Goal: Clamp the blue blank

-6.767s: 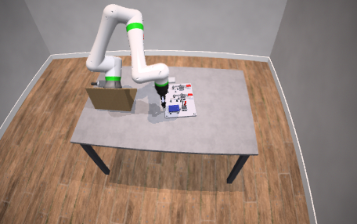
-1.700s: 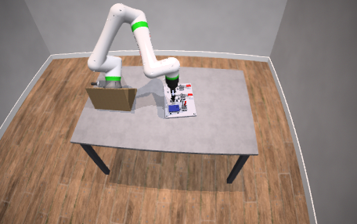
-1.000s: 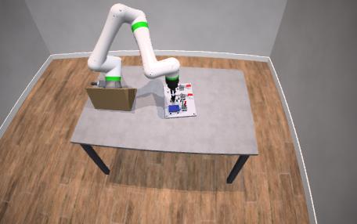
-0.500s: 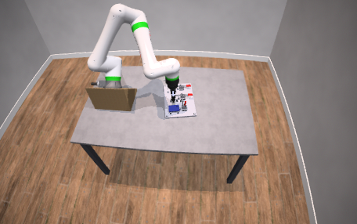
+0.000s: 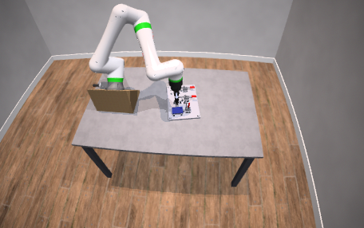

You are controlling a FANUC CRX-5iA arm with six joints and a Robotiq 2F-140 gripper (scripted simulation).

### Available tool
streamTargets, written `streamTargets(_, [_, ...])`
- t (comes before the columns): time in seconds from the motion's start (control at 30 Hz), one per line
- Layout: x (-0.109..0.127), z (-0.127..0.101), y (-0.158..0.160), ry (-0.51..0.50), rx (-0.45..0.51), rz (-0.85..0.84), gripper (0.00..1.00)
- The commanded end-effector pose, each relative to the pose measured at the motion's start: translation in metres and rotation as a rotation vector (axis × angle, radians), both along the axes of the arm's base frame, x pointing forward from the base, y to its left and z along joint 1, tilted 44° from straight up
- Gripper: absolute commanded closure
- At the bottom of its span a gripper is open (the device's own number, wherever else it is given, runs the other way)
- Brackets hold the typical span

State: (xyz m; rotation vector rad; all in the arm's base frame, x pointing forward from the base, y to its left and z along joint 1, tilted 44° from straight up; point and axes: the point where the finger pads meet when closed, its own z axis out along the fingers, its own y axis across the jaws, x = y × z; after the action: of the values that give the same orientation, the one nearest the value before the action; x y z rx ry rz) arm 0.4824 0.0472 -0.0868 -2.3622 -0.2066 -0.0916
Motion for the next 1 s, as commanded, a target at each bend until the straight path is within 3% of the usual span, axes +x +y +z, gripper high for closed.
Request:
streamTargets(0.0, [0.0002, -0.0002, -0.0004, 0.000, 0.000, 0.000, 1.00])
streamTargets(0.97, [0.0010, -0.0037, -0.0040, 0.000, 0.000, 0.000, 1.00])
